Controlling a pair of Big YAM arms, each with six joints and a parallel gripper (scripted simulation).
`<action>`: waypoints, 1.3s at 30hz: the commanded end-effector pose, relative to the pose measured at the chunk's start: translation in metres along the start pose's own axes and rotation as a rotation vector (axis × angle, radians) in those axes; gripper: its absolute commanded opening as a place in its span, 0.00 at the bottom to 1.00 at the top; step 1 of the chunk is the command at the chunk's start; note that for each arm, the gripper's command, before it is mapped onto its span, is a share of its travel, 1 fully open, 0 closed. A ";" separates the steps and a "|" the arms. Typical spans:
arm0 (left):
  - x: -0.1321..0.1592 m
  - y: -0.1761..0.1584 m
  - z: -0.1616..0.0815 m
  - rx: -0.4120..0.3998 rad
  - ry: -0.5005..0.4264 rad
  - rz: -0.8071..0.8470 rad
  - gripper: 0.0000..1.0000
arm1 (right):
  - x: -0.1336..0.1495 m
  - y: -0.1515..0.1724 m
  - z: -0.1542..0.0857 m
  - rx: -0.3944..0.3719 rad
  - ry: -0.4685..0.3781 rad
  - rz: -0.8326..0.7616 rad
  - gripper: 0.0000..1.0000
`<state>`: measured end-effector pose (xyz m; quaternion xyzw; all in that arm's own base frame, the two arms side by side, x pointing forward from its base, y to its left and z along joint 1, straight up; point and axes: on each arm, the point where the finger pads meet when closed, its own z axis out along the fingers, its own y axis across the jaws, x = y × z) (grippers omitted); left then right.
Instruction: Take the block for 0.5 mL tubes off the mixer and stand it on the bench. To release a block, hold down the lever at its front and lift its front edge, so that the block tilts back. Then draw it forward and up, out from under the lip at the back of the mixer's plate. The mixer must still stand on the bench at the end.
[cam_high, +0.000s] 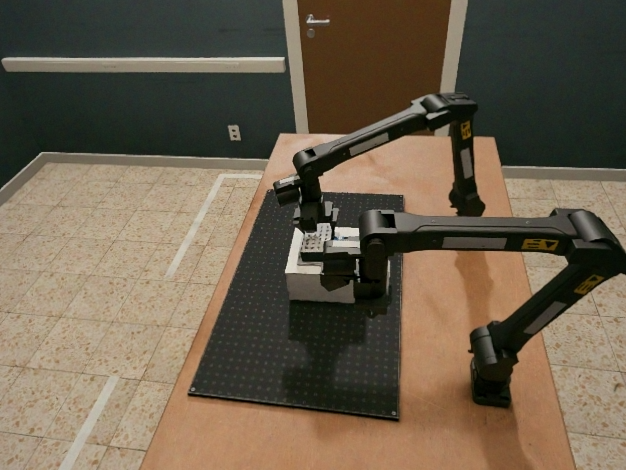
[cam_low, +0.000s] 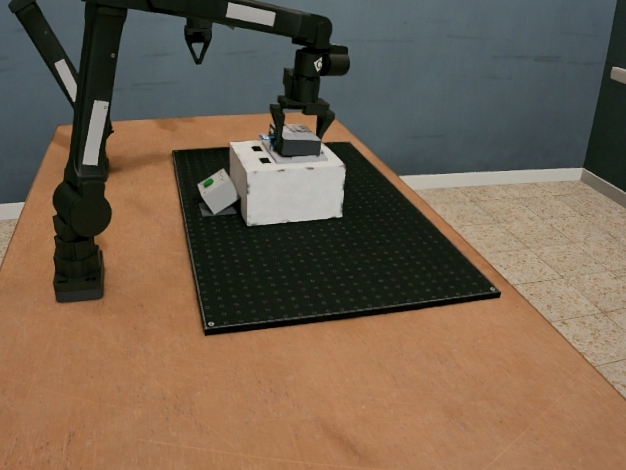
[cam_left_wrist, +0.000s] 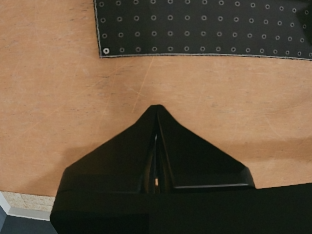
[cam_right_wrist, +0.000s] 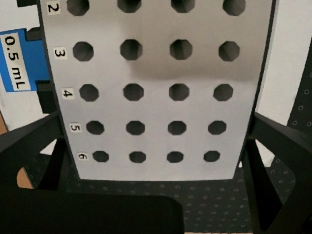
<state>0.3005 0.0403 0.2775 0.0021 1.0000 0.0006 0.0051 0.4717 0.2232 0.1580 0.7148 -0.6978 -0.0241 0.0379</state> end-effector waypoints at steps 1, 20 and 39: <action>-0.018 0.002 -0.022 -0.011 -0.066 0.014 0.00 | -0.007 -0.023 -0.077 0.165 -0.079 0.018 0.00; -0.021 0.002 -0.028 -0.013 -0.081 0.014 0.00 | -0.006 -0.018 -0.069 0.109 -0.056 0.018 0.00; -0.008 0.000 -0.003 -0.004 -0.018 0.015 0.00 | -0.007 -0.019 -0.080 0.146 -0.072 0.015 0.00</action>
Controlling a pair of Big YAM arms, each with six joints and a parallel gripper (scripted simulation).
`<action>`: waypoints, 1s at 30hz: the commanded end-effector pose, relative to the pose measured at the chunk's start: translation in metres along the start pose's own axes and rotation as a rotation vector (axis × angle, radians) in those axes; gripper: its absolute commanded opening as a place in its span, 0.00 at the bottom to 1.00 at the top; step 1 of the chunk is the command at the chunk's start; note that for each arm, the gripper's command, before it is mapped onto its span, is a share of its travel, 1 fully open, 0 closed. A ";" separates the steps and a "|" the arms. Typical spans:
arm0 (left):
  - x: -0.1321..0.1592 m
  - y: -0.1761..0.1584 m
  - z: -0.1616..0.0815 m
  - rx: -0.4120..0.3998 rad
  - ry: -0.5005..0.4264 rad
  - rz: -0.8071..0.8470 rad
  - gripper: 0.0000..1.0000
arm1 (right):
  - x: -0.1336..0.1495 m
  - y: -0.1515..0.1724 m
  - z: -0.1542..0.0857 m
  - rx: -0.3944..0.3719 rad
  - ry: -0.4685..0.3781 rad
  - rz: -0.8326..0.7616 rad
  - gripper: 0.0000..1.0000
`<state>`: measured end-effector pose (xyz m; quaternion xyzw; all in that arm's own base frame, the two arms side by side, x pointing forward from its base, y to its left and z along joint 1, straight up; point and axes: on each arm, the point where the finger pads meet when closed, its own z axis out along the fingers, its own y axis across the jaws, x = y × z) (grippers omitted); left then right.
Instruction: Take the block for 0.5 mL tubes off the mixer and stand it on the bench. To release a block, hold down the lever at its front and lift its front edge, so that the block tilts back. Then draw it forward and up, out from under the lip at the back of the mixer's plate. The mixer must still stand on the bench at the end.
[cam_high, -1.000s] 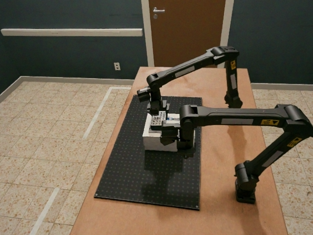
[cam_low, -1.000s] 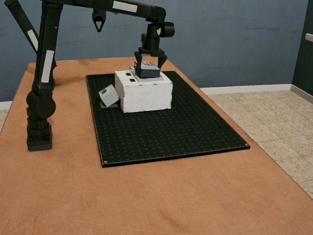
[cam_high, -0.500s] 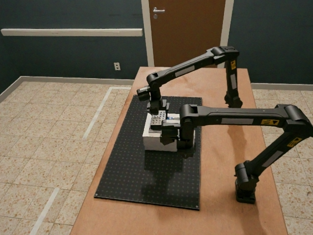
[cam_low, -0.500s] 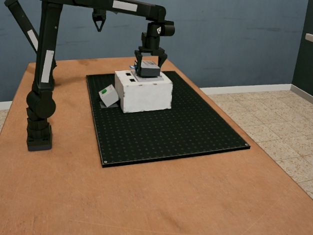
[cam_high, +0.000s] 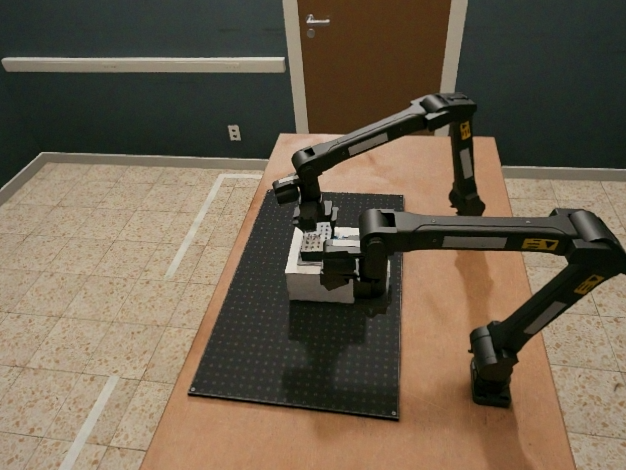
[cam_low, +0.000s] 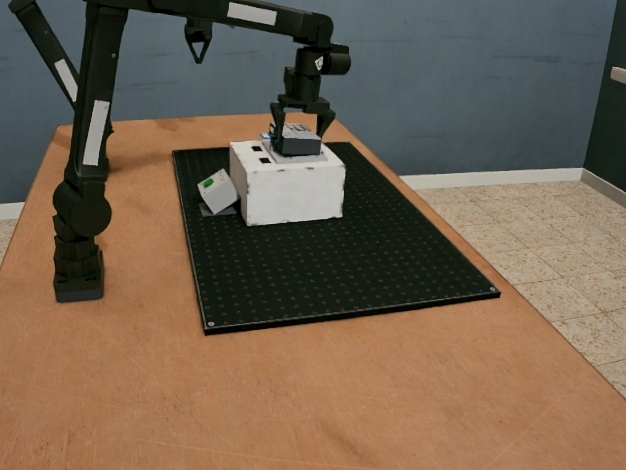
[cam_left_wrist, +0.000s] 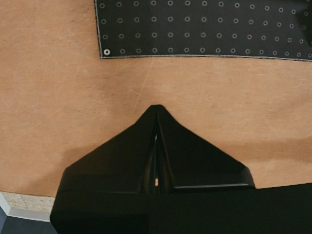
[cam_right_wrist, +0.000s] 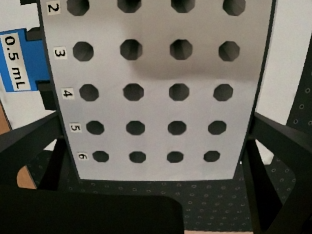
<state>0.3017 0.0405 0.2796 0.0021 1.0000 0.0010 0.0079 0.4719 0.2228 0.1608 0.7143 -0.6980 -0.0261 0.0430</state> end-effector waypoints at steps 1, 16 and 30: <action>-0.006 0.000 0.000 -0.002 -0.008 0.015 0.00 | -0.008 -0.018 -0.079 0.163 -0.080 0.014 0.00; -0.011 0.000 -0.009 -0.005 -0.032 0.015 0.00 | -0.009 -0.019 -0.081 0.169 -0.083 0.012 0.00; -0.016 0.001 -0.020 -0.009 -0.060 0.015 0.00 | -0.009 -0.018 -0.081 0.167 -0.083 0.011 0.00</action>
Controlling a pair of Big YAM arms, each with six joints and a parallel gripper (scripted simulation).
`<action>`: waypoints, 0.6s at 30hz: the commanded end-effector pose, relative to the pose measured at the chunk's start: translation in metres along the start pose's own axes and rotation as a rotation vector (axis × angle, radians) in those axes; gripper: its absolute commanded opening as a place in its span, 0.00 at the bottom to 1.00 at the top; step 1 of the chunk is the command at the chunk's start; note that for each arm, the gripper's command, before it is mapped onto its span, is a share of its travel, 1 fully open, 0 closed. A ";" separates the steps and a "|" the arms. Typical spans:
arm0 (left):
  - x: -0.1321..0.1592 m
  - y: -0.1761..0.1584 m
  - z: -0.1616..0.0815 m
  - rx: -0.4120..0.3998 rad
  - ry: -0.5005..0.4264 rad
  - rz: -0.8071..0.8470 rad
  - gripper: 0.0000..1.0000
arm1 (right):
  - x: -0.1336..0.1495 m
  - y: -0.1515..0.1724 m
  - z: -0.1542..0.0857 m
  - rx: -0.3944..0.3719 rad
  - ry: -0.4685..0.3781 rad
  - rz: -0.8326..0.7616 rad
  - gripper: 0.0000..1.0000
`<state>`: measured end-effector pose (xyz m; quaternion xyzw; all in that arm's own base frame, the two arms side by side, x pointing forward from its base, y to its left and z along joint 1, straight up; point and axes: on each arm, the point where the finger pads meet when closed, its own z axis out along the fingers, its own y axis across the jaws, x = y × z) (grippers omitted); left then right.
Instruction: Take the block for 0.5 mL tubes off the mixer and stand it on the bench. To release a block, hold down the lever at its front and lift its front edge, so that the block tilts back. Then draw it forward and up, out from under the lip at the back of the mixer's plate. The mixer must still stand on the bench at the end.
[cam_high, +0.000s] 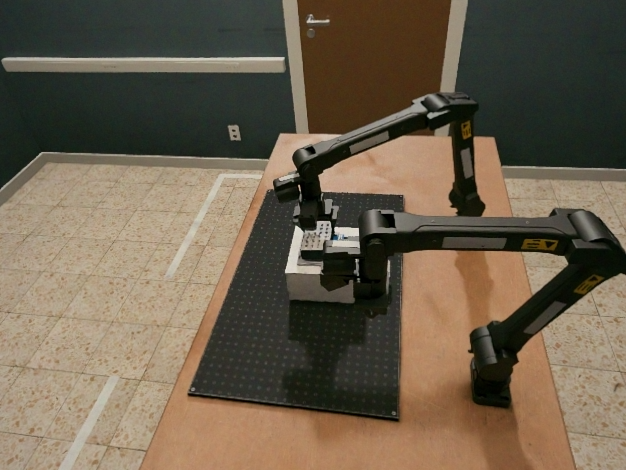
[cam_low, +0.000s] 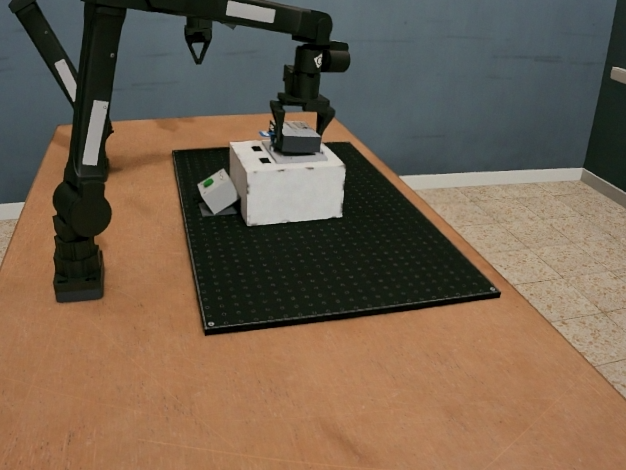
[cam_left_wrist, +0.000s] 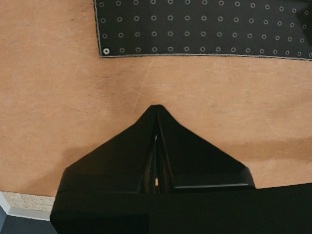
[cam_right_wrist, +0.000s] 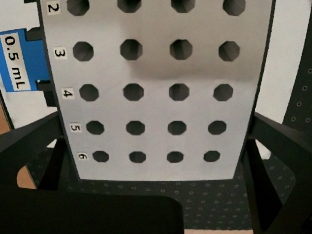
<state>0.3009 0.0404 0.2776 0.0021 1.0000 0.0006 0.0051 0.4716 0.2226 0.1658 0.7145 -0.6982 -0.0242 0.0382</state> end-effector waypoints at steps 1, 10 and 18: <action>-0.017 0.001 -0.022 -0.010 -0.066 0.015 0.00 | -0.010 -0.020 -0.075 0.158 -0.079 0.011 0.00; -0.019 0.001 -0.026 -0.011 -0.076 0.016 0.00 | -0.010 -0.020 -0.075 0.157 -0.078 0.010 0.00; -0.020 0.001 -0.029 -0.012 -0.082 0.016 0.00 | -0.011 -0.019 -0.075 0.156 -0.078 0.010 0.00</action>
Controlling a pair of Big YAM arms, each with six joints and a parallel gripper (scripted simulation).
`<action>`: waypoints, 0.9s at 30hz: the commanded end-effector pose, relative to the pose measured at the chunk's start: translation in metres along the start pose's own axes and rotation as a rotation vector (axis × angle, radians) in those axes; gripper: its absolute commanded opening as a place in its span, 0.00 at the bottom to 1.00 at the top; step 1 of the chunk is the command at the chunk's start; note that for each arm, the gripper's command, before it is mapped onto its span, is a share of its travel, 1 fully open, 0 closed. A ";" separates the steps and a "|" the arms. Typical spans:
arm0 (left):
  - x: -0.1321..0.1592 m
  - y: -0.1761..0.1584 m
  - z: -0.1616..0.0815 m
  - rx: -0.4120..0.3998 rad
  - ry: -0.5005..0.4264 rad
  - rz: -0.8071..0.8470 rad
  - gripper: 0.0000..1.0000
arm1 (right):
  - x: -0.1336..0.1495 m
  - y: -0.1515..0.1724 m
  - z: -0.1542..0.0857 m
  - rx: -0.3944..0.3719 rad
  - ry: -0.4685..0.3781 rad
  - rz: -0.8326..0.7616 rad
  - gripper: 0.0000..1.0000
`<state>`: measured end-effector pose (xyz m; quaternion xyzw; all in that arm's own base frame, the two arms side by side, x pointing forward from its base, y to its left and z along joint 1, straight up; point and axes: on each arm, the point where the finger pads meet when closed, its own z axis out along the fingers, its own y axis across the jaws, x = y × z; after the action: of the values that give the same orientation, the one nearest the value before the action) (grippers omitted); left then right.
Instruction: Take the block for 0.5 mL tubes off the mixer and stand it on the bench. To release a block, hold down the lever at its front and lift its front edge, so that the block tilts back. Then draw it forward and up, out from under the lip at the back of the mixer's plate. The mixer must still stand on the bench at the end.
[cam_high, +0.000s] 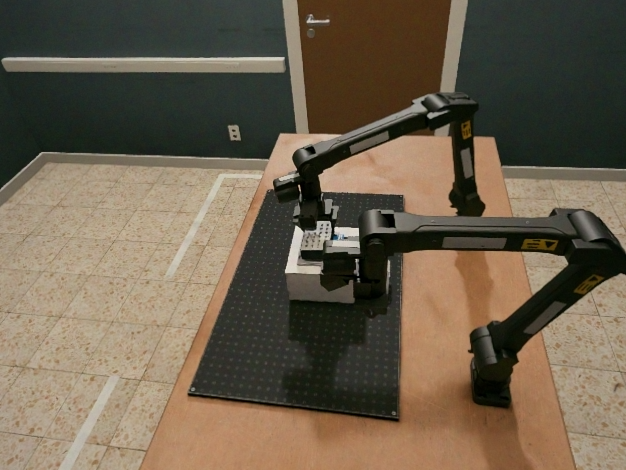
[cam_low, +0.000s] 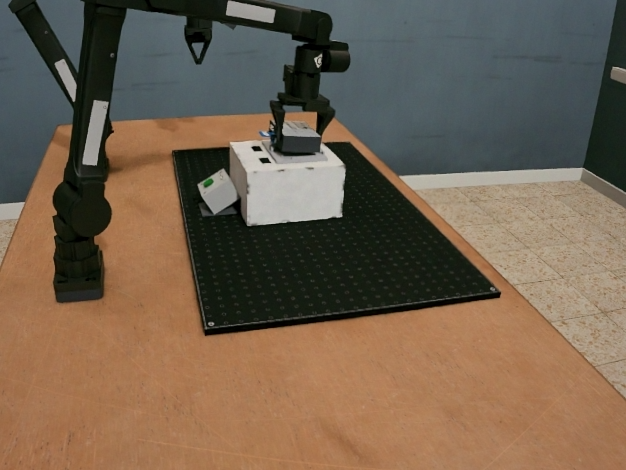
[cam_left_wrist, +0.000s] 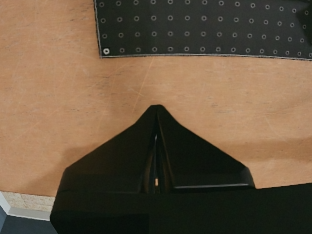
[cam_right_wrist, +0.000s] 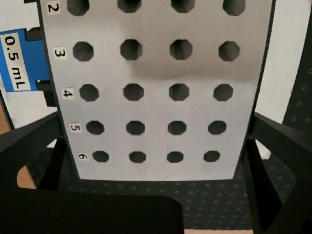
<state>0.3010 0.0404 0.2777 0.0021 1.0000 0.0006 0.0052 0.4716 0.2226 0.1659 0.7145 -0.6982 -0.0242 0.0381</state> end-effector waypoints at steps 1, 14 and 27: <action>-0.020 0.001 -0.029 -0.012 -0.083 0.016 0.00 | -0.011 -0.019 -0.075 0.155 -0.078 0.010 0.00; -0.012 0.000 -0.015 -0.006 -0.046 0.016 0.00 | -0.011 -0.019 -0.075 0.154 -0.078 0.009 0.00; -0.004 -0.001 -0.001 -0.001 -0.012 0.016 0.00 | -0.012 -0.018 -0.074 0.152 -0.078 0.007 0.00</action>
<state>0.3019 0.0405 0.2793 0.0021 1.0000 0.0009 0.0074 0.4716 0.2226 0.1659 0.7145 -0.6982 -0.0242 0.0381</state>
